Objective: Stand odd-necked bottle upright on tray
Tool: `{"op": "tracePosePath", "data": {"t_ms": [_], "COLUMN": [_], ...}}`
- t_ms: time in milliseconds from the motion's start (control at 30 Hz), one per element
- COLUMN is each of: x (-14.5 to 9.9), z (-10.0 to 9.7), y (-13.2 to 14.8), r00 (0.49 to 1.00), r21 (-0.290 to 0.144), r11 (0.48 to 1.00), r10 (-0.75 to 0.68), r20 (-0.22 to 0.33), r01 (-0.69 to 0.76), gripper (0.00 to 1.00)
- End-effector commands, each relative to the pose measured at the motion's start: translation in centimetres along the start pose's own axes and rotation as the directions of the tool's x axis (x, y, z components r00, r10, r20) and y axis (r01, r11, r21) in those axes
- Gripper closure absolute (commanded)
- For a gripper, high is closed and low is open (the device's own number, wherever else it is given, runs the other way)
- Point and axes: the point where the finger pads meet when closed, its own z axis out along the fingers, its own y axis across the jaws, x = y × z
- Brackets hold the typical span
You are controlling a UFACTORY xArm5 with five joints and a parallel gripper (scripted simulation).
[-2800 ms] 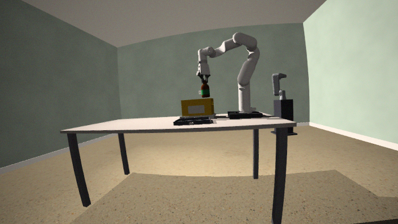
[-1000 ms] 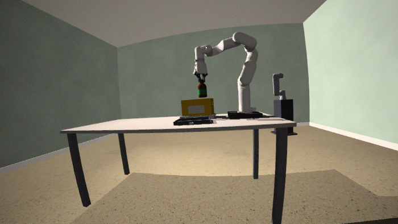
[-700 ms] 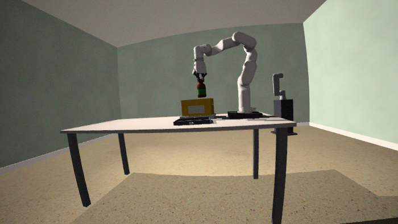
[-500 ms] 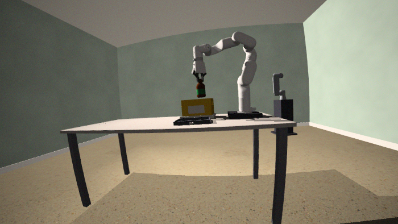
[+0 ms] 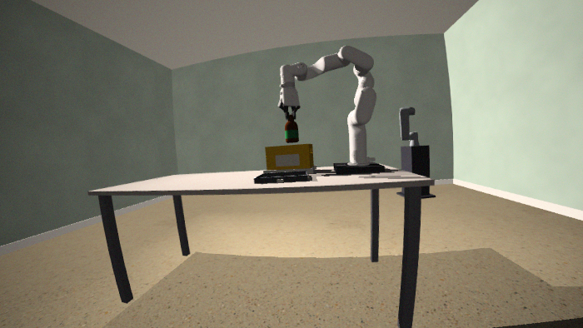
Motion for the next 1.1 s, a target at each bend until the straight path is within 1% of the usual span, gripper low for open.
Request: {"op": "tracePosePath", "data": {"t_ms": [0, 833, 900, 1067], "x": [-0.5, -3.5, -3.5, -4.1], "z": [-0.2, -0.3, -0.3, -0.3], "y": [-1.0, -6.1, -6.1, -7.1], "r00": [1.0, 1.0, 1.0, 1.0], "r21": [0.003, 0.005, 0.005, 0.005], "r11": [1.0, 1.0, 1.0, 1.0], "r10": [0.0, 0.0, 0.0, 0.0], "r20": [-0.003, -0.006, -0.006, -0.007], "r01": [0.0, 0.0, 0.0, 0.0], "gripper": [1.0, 1.0, 1.0, 1.0]}}
